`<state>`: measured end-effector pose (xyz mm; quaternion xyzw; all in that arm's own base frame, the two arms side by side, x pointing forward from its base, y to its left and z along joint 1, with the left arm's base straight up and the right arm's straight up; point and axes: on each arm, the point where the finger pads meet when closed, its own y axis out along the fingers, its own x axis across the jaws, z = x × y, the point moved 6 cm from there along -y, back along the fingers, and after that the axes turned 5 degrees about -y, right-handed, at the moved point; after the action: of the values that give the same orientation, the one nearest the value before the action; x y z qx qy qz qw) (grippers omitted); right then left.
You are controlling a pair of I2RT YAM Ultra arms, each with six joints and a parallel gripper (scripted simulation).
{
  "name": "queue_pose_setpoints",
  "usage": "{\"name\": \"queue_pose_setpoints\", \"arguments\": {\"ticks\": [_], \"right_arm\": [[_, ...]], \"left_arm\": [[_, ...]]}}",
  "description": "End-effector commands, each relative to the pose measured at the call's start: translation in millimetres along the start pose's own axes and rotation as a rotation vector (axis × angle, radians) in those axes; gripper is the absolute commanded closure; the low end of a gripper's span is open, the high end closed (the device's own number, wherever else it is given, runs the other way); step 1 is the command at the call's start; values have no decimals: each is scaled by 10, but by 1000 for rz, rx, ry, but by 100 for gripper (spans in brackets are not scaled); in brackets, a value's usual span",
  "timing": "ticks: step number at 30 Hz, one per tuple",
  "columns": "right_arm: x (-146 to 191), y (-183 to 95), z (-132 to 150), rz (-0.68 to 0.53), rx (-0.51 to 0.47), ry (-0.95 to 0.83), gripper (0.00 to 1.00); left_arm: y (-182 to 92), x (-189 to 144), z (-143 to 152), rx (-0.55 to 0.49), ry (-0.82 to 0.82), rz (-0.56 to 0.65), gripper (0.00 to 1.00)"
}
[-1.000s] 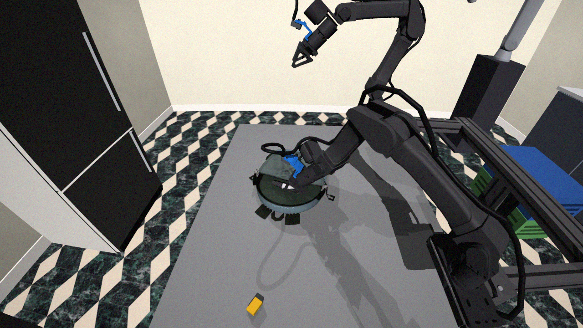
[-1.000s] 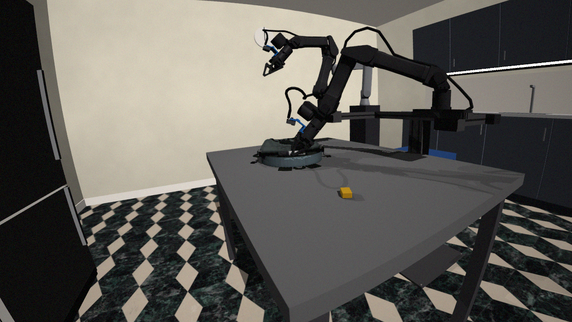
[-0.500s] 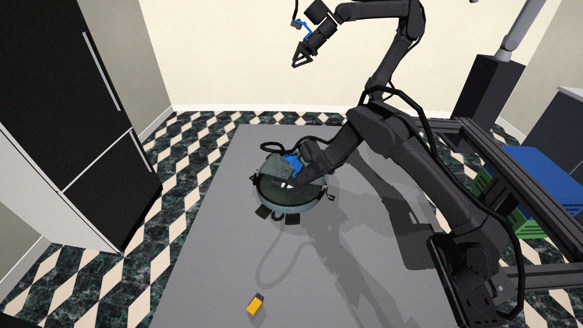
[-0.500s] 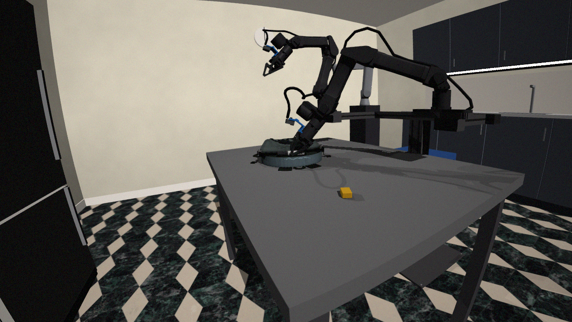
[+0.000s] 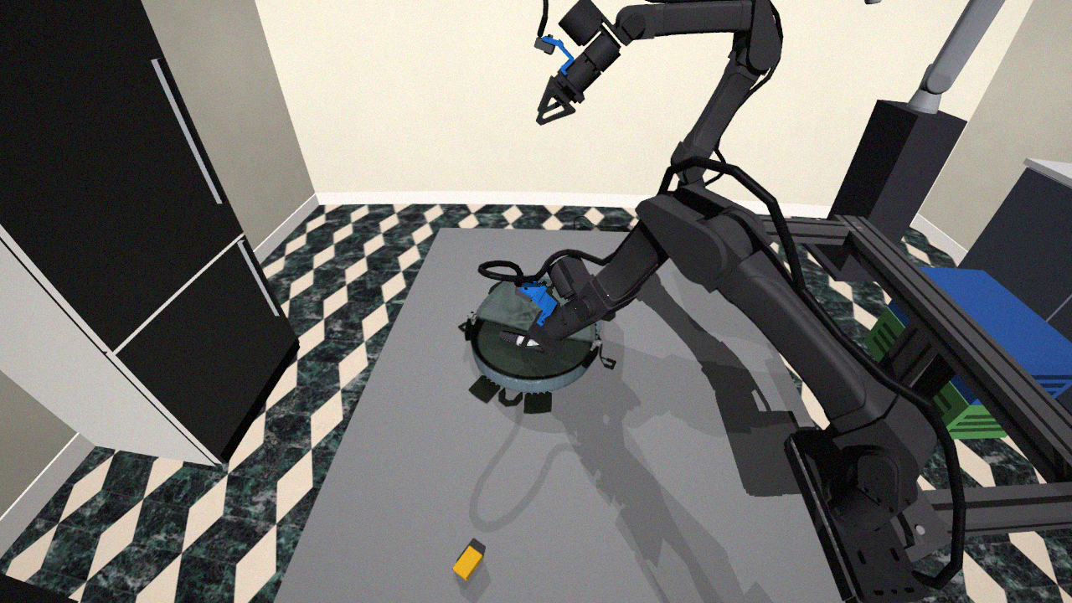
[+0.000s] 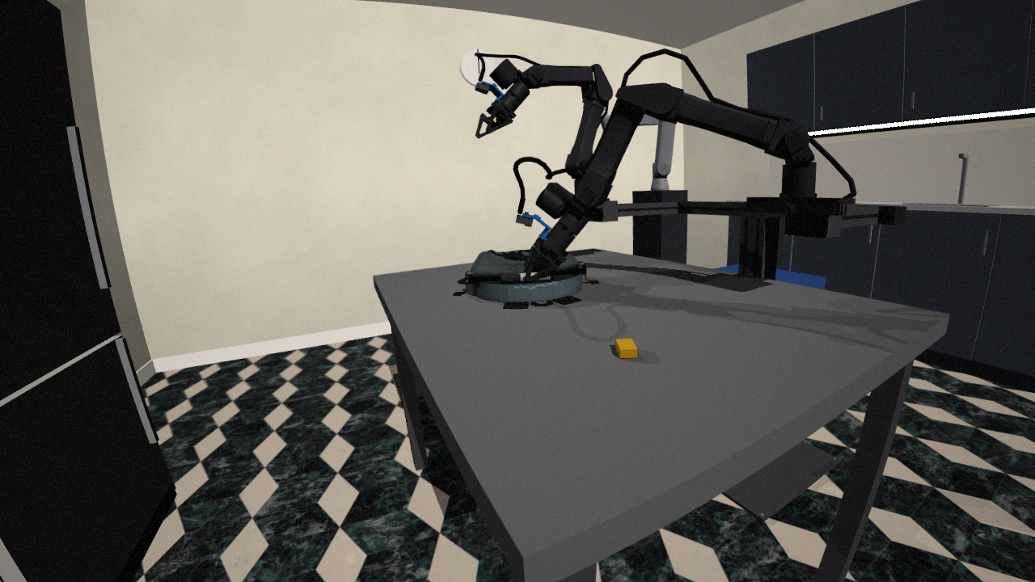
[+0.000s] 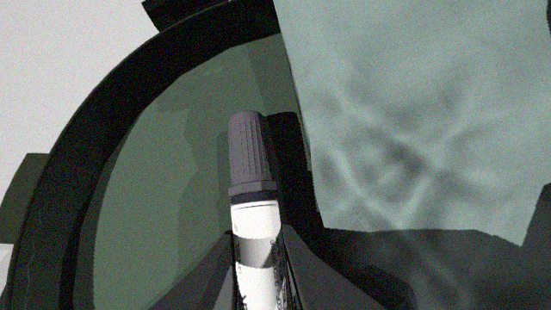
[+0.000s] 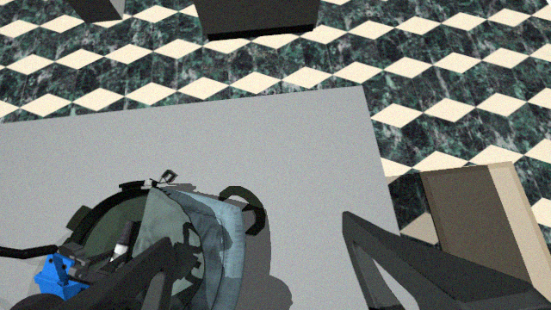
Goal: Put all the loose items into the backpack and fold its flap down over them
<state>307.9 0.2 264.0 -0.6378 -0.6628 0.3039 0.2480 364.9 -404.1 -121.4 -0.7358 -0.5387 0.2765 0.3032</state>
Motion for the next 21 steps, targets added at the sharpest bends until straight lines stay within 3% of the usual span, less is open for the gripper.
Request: {"name": "queue_pose_setpoints", "arguments": {"ticks": [1,21], "right_arm": [[-5,-32,-40,3,-17,-1,10],[-5,-32,-40,3,-17,-1,10]], "left_arm": [[-69,-15,-17,-5,-1,6,75],[-46,-3,-25,-9,-4,5,75]]}}
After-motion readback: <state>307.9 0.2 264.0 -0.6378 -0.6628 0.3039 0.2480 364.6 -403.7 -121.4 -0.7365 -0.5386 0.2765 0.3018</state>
